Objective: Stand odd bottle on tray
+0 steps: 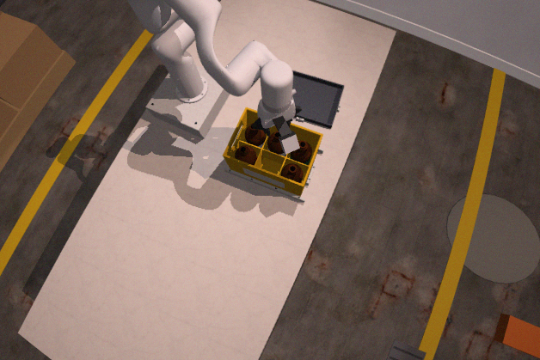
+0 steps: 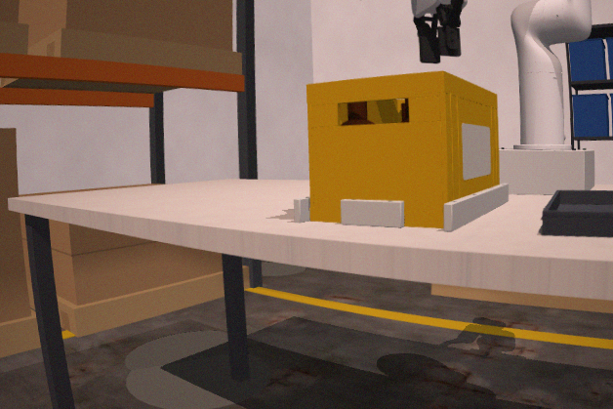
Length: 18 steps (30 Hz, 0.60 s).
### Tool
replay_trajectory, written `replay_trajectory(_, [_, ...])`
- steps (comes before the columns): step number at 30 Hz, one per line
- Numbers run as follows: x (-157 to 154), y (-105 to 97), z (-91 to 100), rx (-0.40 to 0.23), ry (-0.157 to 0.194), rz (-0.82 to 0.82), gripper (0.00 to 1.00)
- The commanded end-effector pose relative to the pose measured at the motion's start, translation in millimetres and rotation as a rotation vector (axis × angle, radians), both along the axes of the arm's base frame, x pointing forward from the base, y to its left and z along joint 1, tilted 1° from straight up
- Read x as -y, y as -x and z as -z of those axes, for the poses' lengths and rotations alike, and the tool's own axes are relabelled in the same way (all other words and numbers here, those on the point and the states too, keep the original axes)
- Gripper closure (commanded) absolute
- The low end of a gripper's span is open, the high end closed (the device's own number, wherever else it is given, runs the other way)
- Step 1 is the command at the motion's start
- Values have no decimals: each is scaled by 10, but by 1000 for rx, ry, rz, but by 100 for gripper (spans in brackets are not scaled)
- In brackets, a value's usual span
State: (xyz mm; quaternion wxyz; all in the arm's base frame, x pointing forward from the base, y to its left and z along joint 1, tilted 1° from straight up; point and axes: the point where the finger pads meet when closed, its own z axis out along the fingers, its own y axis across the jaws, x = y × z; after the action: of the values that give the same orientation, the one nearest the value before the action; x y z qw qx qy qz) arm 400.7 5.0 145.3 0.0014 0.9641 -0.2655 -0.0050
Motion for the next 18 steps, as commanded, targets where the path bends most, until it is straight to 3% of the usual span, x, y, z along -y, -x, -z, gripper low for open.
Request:
replay_trajectory(1, [-1, -12, 6, 4, 0, 0, 35])
replay_trajectory(18, [-7, -12, 202, 4, 0, 0, 35])
